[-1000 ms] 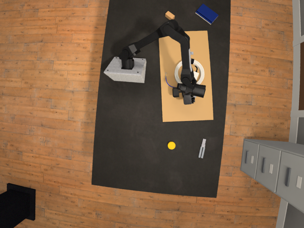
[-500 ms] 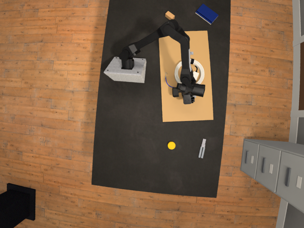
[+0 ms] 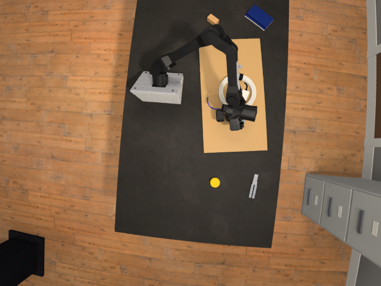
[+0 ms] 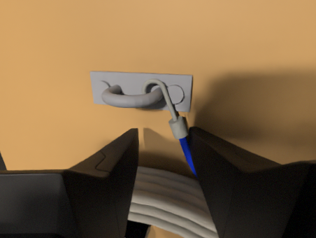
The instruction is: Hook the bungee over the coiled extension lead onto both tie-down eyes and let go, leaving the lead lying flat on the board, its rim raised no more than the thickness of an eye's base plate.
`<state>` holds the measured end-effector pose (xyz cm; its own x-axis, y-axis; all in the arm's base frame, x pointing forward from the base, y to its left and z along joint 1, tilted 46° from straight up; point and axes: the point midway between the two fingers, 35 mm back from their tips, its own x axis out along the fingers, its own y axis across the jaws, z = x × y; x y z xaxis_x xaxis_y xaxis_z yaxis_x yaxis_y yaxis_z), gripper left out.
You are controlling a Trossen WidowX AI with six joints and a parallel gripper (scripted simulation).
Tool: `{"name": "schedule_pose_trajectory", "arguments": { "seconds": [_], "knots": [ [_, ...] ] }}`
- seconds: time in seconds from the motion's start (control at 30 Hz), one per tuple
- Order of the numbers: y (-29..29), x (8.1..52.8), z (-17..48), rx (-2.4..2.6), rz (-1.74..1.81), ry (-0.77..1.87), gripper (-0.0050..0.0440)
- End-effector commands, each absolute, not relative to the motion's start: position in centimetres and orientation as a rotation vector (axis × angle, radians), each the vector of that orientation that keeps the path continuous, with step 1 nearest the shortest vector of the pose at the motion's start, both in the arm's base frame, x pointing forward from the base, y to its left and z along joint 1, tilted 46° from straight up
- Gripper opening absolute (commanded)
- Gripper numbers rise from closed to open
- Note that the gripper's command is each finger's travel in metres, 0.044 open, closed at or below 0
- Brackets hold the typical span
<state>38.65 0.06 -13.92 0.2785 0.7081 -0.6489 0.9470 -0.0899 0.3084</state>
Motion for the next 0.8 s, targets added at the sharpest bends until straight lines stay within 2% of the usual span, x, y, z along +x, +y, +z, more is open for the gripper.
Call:
{"name": "schedule_pose_trajectory", "arguments": {
  "seconds": [0.0,0.37,0.43,0.47,0.5,0.6,0.77],
  "knots": [
    [-0.2,39.2,-13.3,1.856,-0.427,1.475,0.015],
    [-0.2,39.2,-13.3,1.856,-0.427,1.475,0.0414],
    [-0.2,39.2,-13.3,1.856,-0.427,1.475,0.0414],
    [-0.2,39.2,-13.3,1.856,-0.427,1.475,0.0437],
    [-0.2,39.2,-13.3,1.856,-0.427,1.475,0.044],
    [0.1,38.5,-13.9,1.856,-0.44,1.497,0.044],
    [-1.3,39.9,-12.1,1.848,-0.413,1.459,0.044]
  ]
}}
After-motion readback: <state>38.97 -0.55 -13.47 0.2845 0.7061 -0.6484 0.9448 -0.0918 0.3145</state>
